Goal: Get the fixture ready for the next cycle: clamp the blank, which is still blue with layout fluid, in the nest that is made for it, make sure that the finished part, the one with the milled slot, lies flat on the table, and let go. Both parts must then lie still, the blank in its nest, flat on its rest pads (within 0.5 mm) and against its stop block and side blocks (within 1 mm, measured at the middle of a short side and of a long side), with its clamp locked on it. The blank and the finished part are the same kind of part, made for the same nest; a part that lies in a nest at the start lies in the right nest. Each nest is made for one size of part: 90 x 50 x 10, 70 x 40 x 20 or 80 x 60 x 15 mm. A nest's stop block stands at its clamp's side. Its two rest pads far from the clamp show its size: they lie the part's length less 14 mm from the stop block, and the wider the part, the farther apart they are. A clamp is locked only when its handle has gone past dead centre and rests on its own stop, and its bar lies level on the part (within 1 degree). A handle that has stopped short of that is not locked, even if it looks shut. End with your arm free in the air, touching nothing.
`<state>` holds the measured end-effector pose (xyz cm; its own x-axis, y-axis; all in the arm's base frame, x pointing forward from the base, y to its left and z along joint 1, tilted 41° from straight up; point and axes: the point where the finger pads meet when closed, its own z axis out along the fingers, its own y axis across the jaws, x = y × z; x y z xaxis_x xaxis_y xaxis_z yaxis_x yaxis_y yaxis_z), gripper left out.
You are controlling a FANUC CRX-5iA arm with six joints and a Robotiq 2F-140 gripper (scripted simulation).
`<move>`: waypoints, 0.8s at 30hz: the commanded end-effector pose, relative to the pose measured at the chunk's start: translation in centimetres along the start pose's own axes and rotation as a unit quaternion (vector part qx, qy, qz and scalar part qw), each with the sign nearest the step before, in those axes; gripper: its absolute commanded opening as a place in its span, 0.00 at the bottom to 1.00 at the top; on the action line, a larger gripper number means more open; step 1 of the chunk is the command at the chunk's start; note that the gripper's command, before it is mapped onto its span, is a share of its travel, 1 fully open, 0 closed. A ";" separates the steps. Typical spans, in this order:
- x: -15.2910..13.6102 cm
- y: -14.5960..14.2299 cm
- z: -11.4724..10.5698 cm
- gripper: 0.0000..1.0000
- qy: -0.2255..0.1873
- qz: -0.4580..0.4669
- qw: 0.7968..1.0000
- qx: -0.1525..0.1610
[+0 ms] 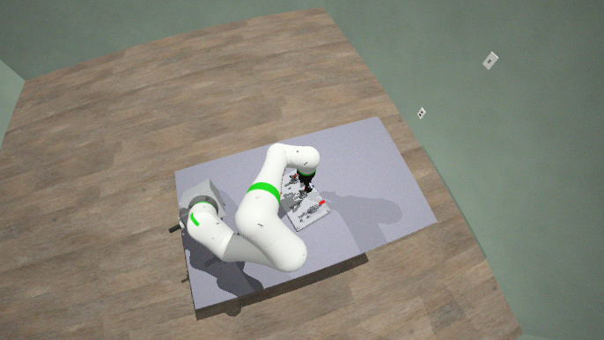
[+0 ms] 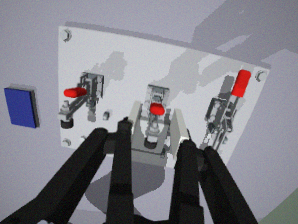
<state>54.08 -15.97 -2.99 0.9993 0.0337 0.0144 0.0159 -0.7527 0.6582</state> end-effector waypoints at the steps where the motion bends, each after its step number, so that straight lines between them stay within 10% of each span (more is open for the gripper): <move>1: 0.0 0.0 -1.6 0.28 0.000 0.000 1.000 0.000; 18: 0.0 0.0 -2.6 0.28 0.000 0.000 1.000 0.000; 19: 0.0 0.0 -2.6 0.58 0.000 0.000 1.000 0.000; 24: 0.0 0.0 -2.4 0.58 0.000 0.000 1.000 0.000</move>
<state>53.99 -14.34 -1.09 0.9993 0.0333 0.0140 0.0158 -0.7525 0.6584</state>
